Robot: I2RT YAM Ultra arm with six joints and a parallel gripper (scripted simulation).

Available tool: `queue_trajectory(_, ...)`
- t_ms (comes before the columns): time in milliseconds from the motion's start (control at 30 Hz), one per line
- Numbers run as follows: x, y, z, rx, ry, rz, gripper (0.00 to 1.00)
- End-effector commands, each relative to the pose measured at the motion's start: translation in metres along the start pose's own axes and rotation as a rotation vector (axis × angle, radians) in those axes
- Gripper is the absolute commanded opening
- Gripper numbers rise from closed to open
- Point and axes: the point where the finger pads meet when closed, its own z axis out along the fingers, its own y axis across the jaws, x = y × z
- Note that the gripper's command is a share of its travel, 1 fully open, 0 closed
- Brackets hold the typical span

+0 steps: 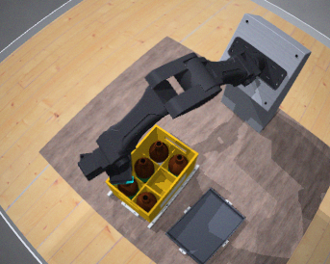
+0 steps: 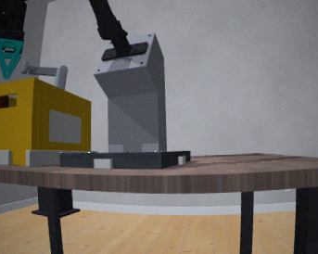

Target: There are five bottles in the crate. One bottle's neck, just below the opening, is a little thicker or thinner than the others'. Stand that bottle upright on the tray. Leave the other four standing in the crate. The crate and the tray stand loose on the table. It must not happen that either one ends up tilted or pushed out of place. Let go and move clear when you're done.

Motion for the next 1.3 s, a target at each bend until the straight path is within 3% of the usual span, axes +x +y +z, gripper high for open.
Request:
queue_trajectory(0,-0.013,0.011,-0.003,-0.021,-0.041,-0.010,0.61)
queue_trajectory(267,-0.011,0.010,0.007,-0.018,-0.034,-0.008,0.61)
queue_trajectory(300,-0.021,0.013,-0.007,-0.025,-0.073,-0.011,0.61)
queue_trajectory(400,-0.012,0.009,0.013,-0.015,-0.037,-0.006,0.61)
queue_trajectory(567,-0.013,0.008,0.019,-0.014,-0.037,-0.005,0.61)
queue_trajectory(667,-0.016,0.014,0.015,-0.026,-0.054,-0.011,0.61)
queue_trajectory(767,-0.013,0.009,0.026,-0.015,-0.037,-0.005,0.61)
queue_trajectory(833,-0.013,0.009,0.026,-0.015,-0.037,-0.005,0.61)
queue_trajectory(867,-0.019,0.011,0.017,-0.021,-0.060,-0.007,0.61)
queue_trajectory(1000,-0.013,0.009,0.030,-0.015,-0.037,-0.005,0.61)
queue_trajectory(1067,-0.012,0.010,0.031,-0.017,-0.036,-0.007,0.61)
queue_trajectory(1133,-0.018,0.014,0.021,-0.027,-0.059,-0.012,0.61)
queue_trajectory(1267,-0.017,0.010,0.026,-0.020,-0.051,-0.008,0.61)
